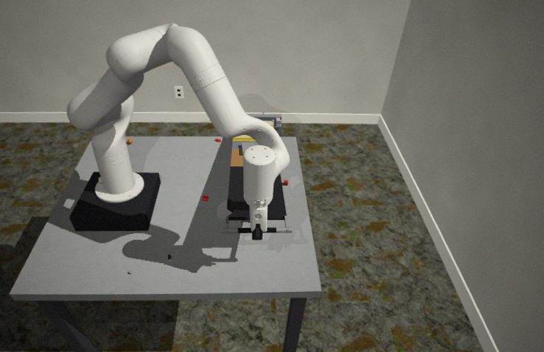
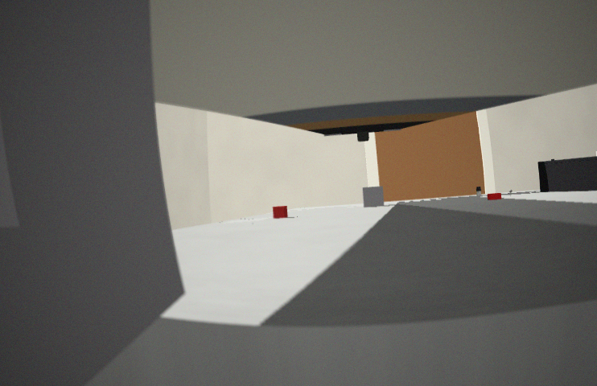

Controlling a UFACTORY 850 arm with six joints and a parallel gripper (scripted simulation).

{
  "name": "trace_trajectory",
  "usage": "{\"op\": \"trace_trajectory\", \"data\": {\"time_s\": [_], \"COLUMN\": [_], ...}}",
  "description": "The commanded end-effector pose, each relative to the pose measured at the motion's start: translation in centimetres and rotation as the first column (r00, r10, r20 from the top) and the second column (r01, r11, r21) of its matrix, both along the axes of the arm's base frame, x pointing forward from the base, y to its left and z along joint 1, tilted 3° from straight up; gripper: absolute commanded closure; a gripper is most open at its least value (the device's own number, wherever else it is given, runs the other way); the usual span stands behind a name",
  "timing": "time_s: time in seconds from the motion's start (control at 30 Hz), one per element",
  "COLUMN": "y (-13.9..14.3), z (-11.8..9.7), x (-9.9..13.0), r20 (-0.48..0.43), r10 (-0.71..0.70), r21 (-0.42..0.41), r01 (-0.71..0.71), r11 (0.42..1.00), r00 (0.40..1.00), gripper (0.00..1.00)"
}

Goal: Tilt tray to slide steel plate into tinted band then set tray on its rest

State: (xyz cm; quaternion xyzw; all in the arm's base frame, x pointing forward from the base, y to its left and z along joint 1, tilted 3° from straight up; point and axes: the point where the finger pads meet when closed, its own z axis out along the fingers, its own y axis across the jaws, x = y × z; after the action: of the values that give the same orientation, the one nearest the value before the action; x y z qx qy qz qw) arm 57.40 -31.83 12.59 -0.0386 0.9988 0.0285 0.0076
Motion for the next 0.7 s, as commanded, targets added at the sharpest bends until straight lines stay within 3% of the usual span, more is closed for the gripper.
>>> {"op": "trace_trajectory", "data": {"time_s": [0.0,0.07,0.1,0.67], "y": [-0.3,-0.6,-0.6,-0.7], "z": [-1.6,-4.9,-5.4,-6.1], "x": [0.1,0.2,0.2,0.2], "r20": [0.004,0.004,0.004,0.004], "r10": [0.000,0.000,0.000,0.000], "r21": [-0.002,-0.002,-0.002,-0.002], "r01": [0.000,0.000,0.000,0.000], "r11": [1.000,1.000,1.000,1.000], "r00": [1.000,1.000,1.000,1.000], "gripper": [1.00,1.00,1.00,1.00]}}
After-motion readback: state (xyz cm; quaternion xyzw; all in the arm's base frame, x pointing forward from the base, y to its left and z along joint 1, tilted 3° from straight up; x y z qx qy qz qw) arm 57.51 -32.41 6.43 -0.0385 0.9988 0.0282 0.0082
